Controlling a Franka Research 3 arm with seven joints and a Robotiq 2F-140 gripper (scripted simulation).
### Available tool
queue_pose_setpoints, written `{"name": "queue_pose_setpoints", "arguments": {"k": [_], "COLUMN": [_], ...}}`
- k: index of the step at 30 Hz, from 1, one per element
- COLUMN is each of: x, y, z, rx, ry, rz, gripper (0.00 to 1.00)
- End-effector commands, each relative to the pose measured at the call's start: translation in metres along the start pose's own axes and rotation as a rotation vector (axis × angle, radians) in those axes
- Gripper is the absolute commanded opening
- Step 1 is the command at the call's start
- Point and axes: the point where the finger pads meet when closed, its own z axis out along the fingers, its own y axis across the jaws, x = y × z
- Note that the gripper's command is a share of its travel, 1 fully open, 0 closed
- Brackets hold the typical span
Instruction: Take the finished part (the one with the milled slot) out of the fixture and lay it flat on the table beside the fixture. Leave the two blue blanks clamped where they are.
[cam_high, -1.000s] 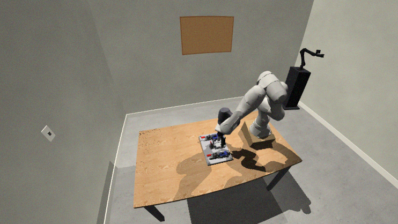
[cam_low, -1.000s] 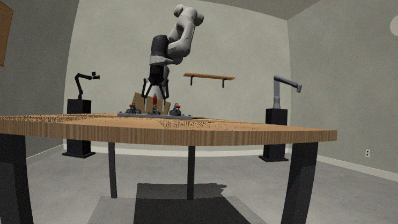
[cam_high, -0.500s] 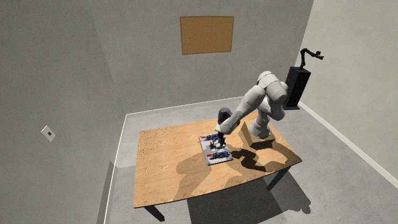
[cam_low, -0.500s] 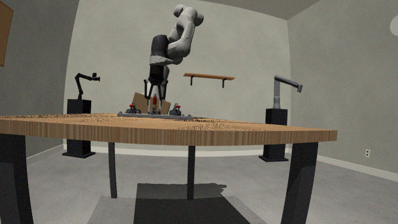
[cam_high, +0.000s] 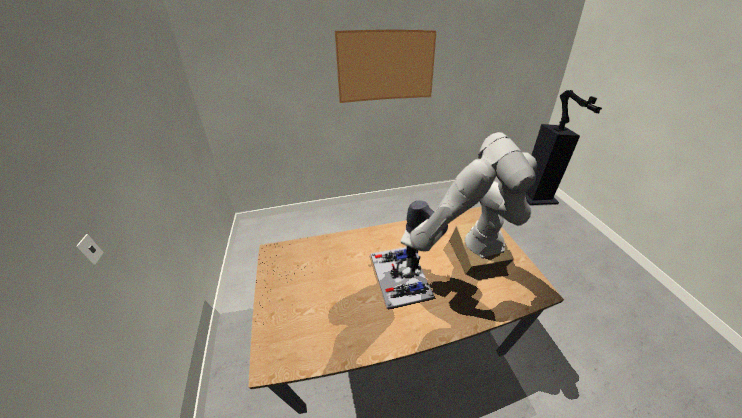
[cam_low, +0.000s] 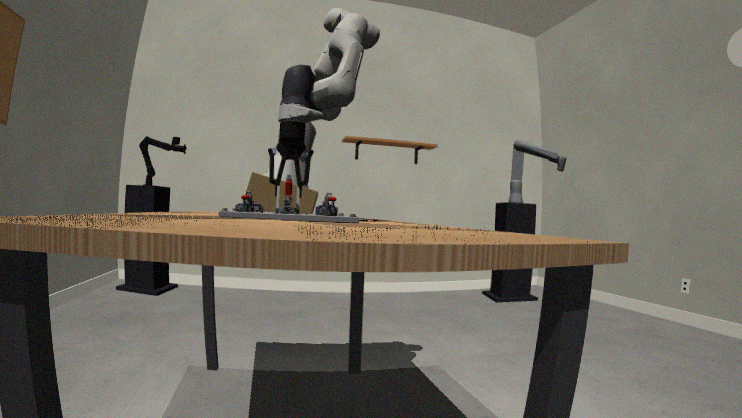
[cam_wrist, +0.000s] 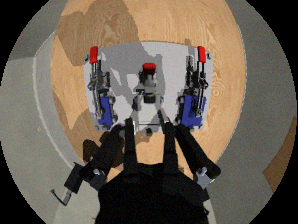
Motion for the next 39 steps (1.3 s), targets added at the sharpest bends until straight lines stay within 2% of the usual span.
{"name": "queue_pose_setpoints", "arguments": {"k": [1, 27, 39], "x": [0.0009, 0.0009, 0.0009], "y": [0.0011, 0.0011, 0.0011], "z": [0.0001, -0.0004, -0.0070], "rx": [-0.002, -0.002, -0.002], "ry": [0.003, 0.003, 0.003], "rz": [-0.004, -0.004, -0.004], "gripper": [0.00, 0.00, 0.00]}}
